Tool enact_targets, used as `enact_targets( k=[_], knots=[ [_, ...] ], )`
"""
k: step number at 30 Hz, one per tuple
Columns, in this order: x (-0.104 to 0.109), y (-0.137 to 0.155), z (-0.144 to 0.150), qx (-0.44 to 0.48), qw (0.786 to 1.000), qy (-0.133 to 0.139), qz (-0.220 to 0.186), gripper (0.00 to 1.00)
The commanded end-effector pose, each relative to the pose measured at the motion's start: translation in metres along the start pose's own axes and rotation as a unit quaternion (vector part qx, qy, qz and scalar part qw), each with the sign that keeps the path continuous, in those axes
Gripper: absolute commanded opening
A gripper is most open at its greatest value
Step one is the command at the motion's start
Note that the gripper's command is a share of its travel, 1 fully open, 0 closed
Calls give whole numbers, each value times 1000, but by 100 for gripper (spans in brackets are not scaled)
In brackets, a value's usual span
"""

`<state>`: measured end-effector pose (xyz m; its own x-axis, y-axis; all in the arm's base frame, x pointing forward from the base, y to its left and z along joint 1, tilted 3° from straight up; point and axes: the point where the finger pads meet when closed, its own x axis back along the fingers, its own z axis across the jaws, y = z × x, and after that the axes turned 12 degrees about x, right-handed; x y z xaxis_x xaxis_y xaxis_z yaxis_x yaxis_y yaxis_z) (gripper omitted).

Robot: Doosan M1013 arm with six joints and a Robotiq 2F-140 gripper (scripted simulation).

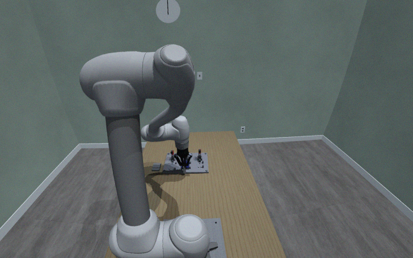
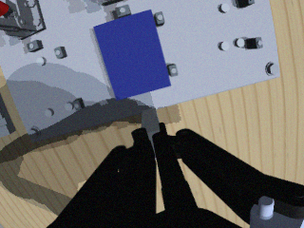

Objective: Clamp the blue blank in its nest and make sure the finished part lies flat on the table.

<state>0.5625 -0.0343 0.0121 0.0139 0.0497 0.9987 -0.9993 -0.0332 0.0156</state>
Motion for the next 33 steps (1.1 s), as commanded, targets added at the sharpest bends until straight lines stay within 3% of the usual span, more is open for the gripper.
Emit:
enact_targets(
  k=[1, 33],
  knots=[
    [-1, 0, 0, 0, 1000, 0, 0, 0],
    [-1, -4, 1, 0, 1000, 0, 0, 0]
  ],
)
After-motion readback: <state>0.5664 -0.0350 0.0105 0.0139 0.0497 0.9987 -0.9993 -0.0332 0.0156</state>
